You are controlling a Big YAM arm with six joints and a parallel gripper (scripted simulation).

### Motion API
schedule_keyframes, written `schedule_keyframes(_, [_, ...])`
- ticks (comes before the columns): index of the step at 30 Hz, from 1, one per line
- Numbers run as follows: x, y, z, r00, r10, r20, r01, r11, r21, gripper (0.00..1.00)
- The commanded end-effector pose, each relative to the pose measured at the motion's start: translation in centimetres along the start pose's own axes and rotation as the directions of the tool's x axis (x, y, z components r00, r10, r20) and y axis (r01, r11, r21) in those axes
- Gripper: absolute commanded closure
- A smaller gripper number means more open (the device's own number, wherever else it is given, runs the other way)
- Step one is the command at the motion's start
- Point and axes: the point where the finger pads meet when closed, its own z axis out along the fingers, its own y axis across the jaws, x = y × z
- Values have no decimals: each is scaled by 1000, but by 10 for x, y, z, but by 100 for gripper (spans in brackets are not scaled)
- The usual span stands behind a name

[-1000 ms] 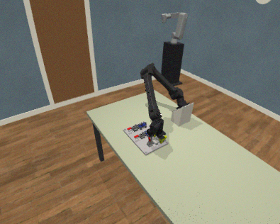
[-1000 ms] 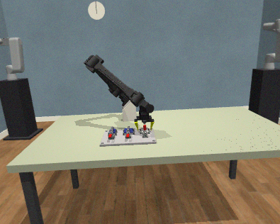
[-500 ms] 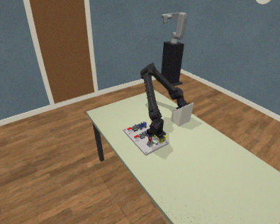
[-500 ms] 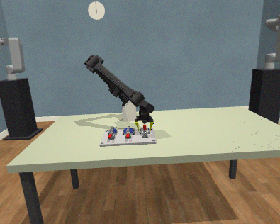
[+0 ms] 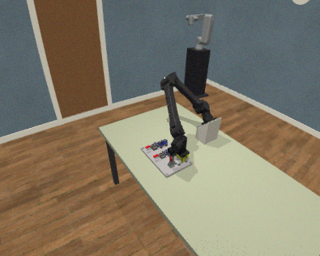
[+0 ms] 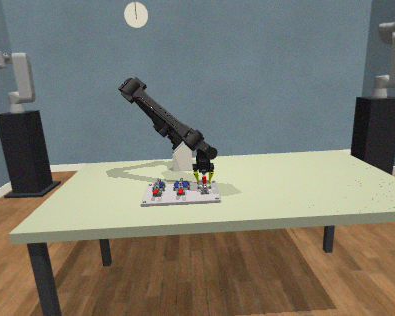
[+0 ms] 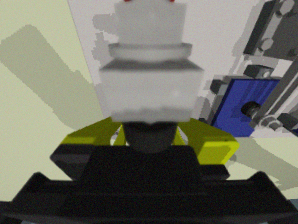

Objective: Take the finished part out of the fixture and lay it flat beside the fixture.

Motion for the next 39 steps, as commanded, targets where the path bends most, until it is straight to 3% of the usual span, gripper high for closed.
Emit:
schedule_keyframes(1, [2,0,11,1000,0,-18,0,1000,5,100])
schedule_keyframes(29, [2,0,10,1000,2,-20,-2,1000,5,100])
schedule_keyframes(39, [1,6,0,1000,-8,-8,8,1000,6,100])
